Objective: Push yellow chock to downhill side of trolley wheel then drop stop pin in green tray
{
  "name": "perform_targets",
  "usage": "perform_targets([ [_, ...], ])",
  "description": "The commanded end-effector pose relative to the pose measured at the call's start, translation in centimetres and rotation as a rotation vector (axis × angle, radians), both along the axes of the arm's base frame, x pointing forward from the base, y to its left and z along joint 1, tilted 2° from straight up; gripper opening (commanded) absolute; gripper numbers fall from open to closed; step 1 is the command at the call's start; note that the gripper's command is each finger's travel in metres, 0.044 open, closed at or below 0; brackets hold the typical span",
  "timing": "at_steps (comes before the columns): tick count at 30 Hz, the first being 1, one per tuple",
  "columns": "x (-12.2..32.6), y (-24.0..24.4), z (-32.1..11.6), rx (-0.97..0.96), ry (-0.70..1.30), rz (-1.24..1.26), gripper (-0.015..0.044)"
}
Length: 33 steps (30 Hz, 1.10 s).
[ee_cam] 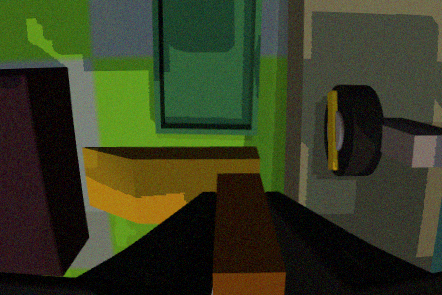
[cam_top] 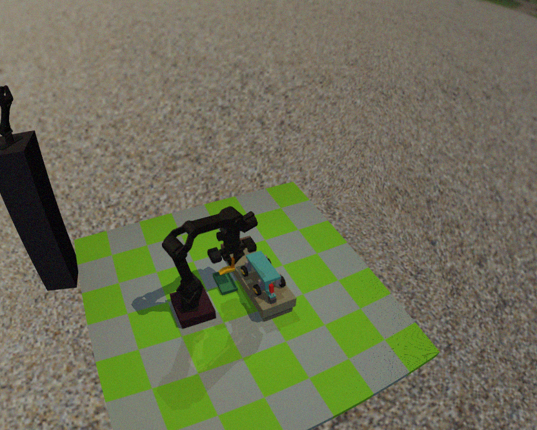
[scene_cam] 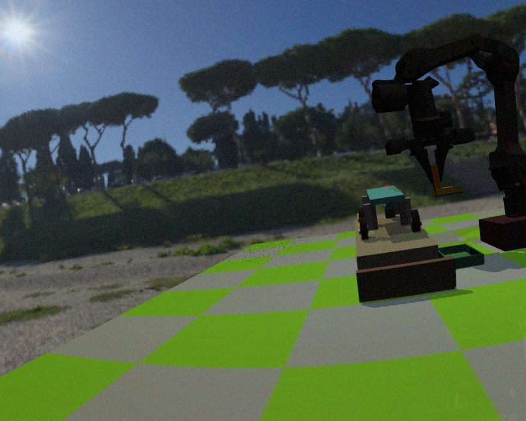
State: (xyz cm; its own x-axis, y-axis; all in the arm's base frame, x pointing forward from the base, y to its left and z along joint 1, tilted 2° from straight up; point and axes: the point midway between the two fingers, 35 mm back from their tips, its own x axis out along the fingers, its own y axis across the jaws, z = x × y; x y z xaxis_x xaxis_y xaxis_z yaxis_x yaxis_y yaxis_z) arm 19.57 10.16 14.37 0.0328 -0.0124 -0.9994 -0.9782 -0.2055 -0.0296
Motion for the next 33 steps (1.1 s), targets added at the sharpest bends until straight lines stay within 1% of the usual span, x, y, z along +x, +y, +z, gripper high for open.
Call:
perform_targets([
  [1, 0.2, 1.4, 0.0, 0.003, -0.010, -0.003, 0.0000],
  [22, 0.4, 10.7, -0.6, 0.011, -0.010, -0.003, 0.0000],
  [25, 0.4, 11.3, -0.6, 0.011, -0.010, 0.003, 0.0000],
  [33, 0.5, 11.4, -0.6, -0.017, -0.001, 0.251, 0.0000],
])
